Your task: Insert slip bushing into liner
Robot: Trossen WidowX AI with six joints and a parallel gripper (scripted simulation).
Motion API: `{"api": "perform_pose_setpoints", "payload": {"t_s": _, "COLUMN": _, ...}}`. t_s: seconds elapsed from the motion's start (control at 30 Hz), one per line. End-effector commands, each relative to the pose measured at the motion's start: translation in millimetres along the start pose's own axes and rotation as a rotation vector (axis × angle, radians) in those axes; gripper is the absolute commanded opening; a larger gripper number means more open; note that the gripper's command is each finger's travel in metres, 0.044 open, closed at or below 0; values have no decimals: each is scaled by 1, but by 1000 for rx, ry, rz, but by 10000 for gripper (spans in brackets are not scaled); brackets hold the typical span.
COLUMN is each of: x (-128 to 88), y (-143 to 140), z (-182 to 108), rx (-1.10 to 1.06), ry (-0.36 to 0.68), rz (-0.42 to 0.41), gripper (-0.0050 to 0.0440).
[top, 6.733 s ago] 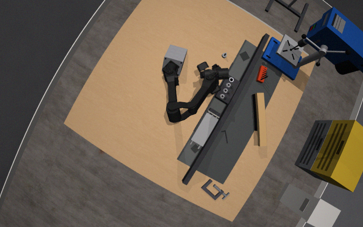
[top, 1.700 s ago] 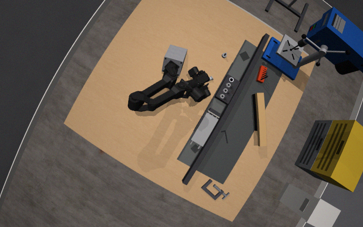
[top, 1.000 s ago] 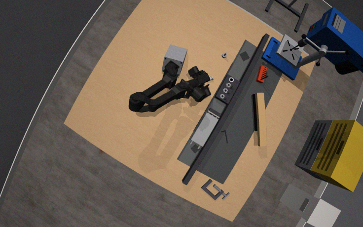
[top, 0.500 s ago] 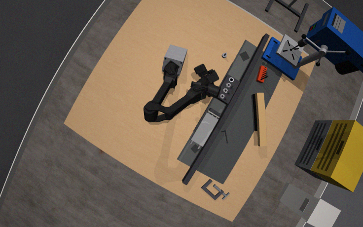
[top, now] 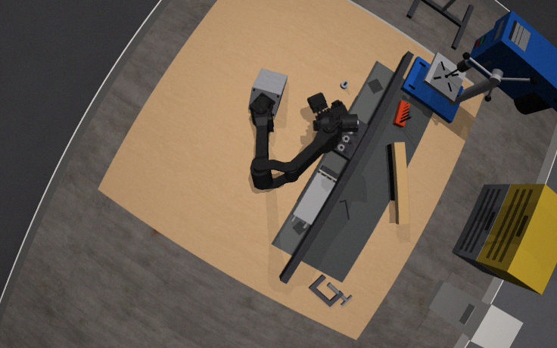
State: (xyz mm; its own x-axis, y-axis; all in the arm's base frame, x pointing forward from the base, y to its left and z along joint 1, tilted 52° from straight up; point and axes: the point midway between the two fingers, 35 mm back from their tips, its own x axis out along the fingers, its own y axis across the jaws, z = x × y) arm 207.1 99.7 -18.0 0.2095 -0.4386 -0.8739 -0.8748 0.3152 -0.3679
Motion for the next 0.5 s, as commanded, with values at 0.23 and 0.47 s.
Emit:
{"api": "perform_pose_setpoints", "payload": {"t_s": 0.23, "x": -13, "y": 5, "z": 19, "rx": 27, "ry": 263, "rz": -87, "gripper": 233}}
{"api": "perform_pose_setpoints", "payload": {"t_s": 0.47, "x": -21, "y": 8, "z": 27, "rx": 26, "ry": 384, "rz": -179, "gripper": 233}}
